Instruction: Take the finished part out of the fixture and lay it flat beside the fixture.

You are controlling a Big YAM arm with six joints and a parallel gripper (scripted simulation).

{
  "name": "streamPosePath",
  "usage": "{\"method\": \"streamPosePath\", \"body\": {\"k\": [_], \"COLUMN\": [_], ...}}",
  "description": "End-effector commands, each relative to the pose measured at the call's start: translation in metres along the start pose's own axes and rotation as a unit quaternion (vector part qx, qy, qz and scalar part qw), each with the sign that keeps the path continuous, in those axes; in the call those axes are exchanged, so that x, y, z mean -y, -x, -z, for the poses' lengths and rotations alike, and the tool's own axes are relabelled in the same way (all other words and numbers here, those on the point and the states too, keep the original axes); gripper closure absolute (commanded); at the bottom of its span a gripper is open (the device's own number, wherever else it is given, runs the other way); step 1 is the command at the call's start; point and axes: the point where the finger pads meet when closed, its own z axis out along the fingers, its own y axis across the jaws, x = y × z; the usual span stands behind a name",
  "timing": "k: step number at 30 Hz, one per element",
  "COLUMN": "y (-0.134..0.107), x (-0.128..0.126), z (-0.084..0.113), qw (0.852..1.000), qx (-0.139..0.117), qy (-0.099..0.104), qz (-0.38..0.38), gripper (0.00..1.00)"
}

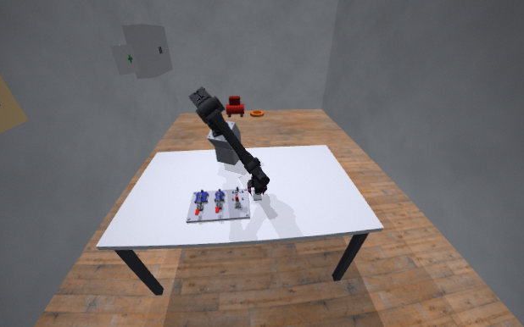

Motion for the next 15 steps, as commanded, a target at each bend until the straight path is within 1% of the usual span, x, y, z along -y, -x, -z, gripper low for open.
{"method": "streamPosePath", "body": {"k": [1, 5, 7, 15], "y": [0.001, 0.001, 0.001, 0.000], "x": [-0.005, -0.004, -0.004, -0.004], "z": [0.015, 0.024, 0.024, 0.052], "qw": [1.000, 1.000, 1.000, 1.000], "qx": [0.005, 0.005, 0.005, 0.005], "qy": [0.004, 0.004, 0.004, 0.004], "qz": [0.001, 0.001, 0.001, 0.001], "gripper": [0.26, 0.26, 0.26, 0.26]}}
